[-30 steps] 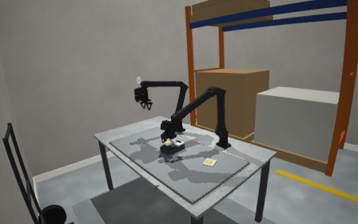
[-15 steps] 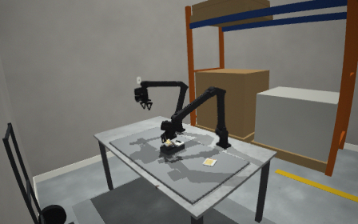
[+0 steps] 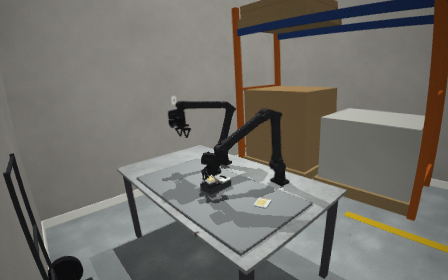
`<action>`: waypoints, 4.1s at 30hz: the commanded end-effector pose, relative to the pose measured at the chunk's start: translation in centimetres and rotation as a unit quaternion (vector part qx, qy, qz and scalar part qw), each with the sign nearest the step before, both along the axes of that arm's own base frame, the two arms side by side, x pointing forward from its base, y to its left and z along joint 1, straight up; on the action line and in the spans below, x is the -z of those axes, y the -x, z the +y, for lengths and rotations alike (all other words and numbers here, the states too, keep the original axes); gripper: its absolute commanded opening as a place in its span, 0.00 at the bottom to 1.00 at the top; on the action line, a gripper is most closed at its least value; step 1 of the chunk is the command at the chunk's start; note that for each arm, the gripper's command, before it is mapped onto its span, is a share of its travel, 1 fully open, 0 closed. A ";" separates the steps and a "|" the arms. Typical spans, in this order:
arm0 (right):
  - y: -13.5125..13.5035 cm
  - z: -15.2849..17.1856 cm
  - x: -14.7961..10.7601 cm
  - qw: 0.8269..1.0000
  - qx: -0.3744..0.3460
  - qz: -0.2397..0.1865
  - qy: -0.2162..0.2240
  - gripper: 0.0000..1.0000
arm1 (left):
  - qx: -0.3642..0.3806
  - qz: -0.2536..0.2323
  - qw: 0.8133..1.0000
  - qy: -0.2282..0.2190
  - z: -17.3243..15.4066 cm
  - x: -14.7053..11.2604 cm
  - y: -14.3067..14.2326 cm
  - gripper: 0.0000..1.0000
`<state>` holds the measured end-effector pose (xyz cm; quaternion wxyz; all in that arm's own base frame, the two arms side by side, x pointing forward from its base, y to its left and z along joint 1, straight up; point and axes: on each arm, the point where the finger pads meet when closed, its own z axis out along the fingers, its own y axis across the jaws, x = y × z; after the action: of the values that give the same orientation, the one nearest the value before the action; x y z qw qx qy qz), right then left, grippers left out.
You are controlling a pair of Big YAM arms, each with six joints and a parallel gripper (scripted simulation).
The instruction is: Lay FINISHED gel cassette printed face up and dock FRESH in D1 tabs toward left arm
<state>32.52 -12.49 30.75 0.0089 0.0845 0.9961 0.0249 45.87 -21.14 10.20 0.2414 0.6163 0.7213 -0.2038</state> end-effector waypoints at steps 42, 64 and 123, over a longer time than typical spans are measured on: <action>-1.0 -0.5 -1.8 1.000 -0.003 -0.009 0.002 1.00 | 0.000 0.010 1.000 -0.001 -0.8 2.4 0.3 0.00; -1.0 -0.5 -1.8 1.000 -0.003 -0.009 0.002 1.00 | 0.001 0.007 1.000 -0.001 -0.9 2.2 0.1 0.00; -1.0 -0.5 -1.8 1.000 -0.003 -0.009 0.002 1.00 | 0.002 0.000 1.000 0.000 -1.0 1.5 -0.3 0.00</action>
<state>32.52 -12.49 30.75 0.0089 0.0845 0.9961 0.0249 45.71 -21.46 8.88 0.2400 0.6156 0.7221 -0.2047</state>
